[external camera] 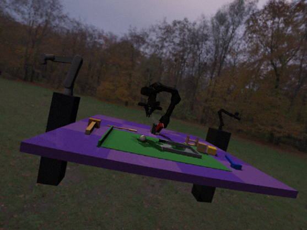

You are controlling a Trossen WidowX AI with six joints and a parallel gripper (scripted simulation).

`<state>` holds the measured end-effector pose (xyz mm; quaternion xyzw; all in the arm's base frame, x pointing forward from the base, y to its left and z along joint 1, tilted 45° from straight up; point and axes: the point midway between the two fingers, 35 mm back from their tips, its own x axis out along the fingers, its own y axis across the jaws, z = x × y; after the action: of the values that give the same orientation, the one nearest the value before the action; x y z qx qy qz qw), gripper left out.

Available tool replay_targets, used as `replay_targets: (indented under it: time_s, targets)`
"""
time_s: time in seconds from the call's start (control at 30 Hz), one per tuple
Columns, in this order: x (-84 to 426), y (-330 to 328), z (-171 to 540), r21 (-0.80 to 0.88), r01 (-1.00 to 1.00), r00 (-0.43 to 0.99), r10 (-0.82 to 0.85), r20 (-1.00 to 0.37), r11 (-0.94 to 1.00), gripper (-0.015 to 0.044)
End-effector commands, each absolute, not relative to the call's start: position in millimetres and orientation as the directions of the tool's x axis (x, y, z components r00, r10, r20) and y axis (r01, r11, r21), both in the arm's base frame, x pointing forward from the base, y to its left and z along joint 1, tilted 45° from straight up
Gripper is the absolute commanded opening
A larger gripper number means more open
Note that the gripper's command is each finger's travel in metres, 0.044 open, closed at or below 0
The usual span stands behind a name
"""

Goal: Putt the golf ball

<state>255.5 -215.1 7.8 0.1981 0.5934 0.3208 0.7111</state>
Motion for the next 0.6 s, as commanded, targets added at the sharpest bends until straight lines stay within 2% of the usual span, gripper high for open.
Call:
replay_targets:
  time_s: [0.0, 0.27, 0.57]
  targets:
    - [245, -237, -15, 0.681, -0.094, 0.085, 0.687, -0.722, 0.727, 0.0]
    - [226, -261, -51, 0.69, 0.092, 0.063, 0.688, -0.723, 0.718, 0.0]
    - [226, -258, -56, 0.69, 0.096, 0.062, 0.688, -0.723, 0.717, 0.0]
